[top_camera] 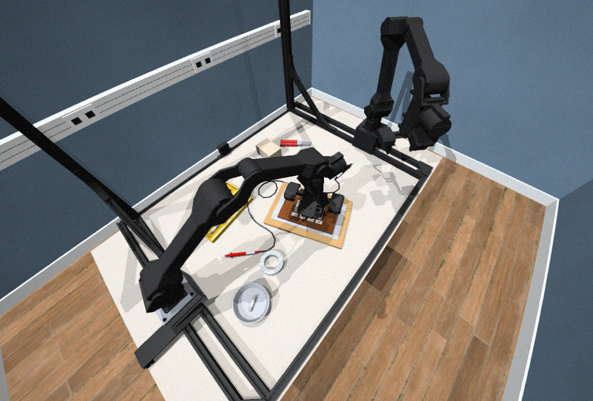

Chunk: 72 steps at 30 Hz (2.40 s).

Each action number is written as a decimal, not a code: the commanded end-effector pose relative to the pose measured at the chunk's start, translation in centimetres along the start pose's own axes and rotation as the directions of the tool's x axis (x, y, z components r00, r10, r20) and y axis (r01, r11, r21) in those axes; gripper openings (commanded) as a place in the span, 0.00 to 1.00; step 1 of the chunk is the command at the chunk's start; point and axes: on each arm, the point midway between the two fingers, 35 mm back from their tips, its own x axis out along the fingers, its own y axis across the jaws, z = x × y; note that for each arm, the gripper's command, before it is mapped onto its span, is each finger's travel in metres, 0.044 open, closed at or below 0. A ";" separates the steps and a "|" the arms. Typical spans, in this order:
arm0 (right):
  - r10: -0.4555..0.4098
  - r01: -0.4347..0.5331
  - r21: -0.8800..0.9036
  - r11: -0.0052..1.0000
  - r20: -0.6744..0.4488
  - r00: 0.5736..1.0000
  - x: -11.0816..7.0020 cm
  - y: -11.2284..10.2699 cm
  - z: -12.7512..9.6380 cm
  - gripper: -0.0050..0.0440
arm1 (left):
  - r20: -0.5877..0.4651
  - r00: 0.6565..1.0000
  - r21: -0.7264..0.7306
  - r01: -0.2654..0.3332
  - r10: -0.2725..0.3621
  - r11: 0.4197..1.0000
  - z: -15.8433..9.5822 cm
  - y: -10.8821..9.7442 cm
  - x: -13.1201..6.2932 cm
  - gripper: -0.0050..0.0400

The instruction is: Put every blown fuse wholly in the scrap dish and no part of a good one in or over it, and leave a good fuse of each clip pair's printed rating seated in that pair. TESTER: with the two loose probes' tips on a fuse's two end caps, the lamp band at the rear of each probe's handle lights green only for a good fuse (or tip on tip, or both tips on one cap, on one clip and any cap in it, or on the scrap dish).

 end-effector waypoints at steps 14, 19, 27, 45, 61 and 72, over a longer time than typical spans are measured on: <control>-0.014 0.014 0.001 1.000 0.020 1.000 1.3 -0.2 0.7 0.00 | 0.023 1.000 0.000 0.000 0.000 1.000 0.4 0.0 -0.6 1.00; -0.014 0.014 0.001 1.000 0.020 1.000 1.4 -0.2 0.8 0.00 | 0.023 1.000 0.000 0.000 0.000 1.000 0.4 0.0 -0.6 1.00; -0.014 0.014 0.001 1.000 0.020 1.000 1.5 -0.2 0.9 0.00 | 0.023 1.000 0.000 0.000 0.000 1.000 0.4 0.0 -0.6 1.00; -0.013 0.013 0.002 1.000 0.021 1.000 1.6 -0.2 1.0 0.00 | 0.023 1.000 0.000 0.000 0.000 1.000 0.4 0.0 -0.6 1.00; -0.013 0.013 0.002 1.000 0.021 1.000 1.7 -0.3 1.1 0.00 | 0.023 1.000 0.000 0.000 0.000 1.000 0.4 0.0 -0.6 1.00; -0.012 0.012 0.002 1.000 0.021 1.000 1.8 -0.3 1.2 0.00 | 0.023 1.000 0.000 0.000 0.000 1.000 0.4 0.0 -0.6 1.00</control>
